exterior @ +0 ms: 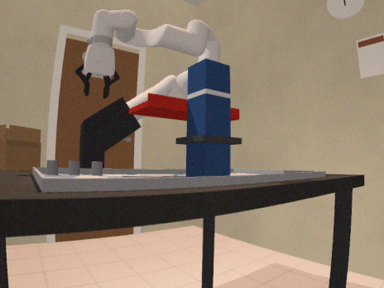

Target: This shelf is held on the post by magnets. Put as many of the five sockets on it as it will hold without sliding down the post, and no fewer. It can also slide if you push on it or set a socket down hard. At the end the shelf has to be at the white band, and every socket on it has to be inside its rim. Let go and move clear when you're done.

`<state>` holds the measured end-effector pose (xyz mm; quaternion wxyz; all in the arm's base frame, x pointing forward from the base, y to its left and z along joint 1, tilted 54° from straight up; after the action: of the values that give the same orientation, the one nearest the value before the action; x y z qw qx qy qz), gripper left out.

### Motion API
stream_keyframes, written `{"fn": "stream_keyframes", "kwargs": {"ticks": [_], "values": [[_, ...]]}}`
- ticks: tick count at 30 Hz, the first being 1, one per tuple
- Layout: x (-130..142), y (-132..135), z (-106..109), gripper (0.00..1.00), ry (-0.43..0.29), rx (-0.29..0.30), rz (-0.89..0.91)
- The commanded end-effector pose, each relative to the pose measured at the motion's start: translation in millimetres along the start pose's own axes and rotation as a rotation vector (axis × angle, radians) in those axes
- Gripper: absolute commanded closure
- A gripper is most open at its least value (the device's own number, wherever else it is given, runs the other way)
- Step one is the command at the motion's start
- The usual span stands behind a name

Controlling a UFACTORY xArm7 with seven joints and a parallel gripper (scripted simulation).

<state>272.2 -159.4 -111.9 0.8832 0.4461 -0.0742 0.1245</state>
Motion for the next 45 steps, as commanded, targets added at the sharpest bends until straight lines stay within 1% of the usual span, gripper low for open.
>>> {"fn": "stream_keyframes", "kwargs": {"ticks": [1, 10, 14, 19, 21, 31, 35, 41, 45], "values": [[0.3, -2.2, 1.6, 0.39, -0.002, -0.001, -0.008], [0.7, -2.3, 0.7, 0.39, -0.002, -0.001, -0.009], [4.7, -3.2, -7.9, 0.39, -0.002, -0.001, -0.009], [16.9, -6.0, -34.4, 0.39, -0.002, -0.001, -0.009], [16.9, -6.0, -34.4, 0.39, -0.002, -0.001, -0.009], [53.4, -14.4, -113.1, 0.39, -0.002, -0.001, -0.009], [63.9, -16.8, -135.9, 0.39, -0.002, -0.001, -0.009], [68.6, -17.9, -146.1, 0.39, -0.002, -0.001, -0.009], [69.1, -18.0, -147.2, 0.39, -0.002, -0.001, -0.009]]}}
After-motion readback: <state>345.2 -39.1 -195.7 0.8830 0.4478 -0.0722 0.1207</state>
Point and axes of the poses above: the point where the finger pads meet when closed, its own z axis back along the fingers, its own y axis across the jaws, x = y × z, the point moved 4 cm from there along z, back along the fingers, and after that the axes turned 12 degrees about z, right-handed, at the moved point
